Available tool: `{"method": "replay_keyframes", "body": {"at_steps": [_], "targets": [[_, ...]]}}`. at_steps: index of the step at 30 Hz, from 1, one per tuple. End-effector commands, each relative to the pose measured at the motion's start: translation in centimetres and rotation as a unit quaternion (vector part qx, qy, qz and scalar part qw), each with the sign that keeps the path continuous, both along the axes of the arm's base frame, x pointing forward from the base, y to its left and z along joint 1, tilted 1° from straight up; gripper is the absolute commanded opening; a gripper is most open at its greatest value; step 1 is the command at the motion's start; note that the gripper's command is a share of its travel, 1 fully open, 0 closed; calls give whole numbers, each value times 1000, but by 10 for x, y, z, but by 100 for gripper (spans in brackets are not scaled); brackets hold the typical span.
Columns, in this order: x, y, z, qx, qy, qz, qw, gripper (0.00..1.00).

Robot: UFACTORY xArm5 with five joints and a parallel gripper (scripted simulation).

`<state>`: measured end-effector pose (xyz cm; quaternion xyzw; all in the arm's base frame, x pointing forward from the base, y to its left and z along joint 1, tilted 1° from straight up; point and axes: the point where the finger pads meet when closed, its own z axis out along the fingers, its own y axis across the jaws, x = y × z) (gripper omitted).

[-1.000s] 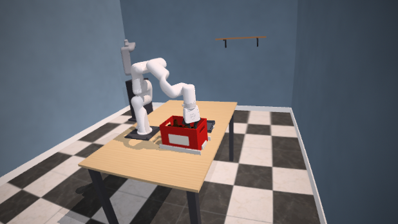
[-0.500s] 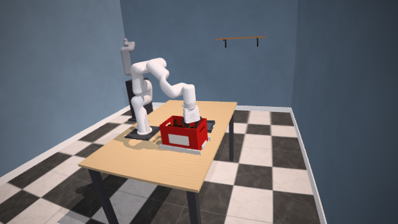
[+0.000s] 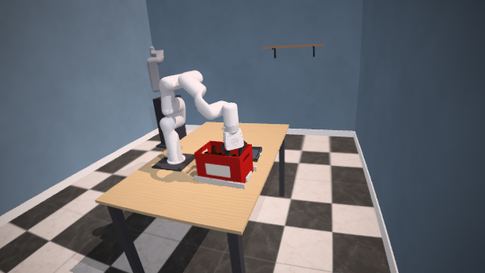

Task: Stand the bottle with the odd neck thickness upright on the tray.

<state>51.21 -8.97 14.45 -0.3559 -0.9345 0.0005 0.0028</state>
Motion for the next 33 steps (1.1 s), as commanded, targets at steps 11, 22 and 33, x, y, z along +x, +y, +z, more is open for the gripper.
{"method": "replay_keyframes", "body": {"at_steps": [11,22,33], "targets": [[1,0,2,0,-2,0,1000,65],[1,0,3,0,-2,0,1000,65],[1,0,20,0,-2,0,1000,65]]}}
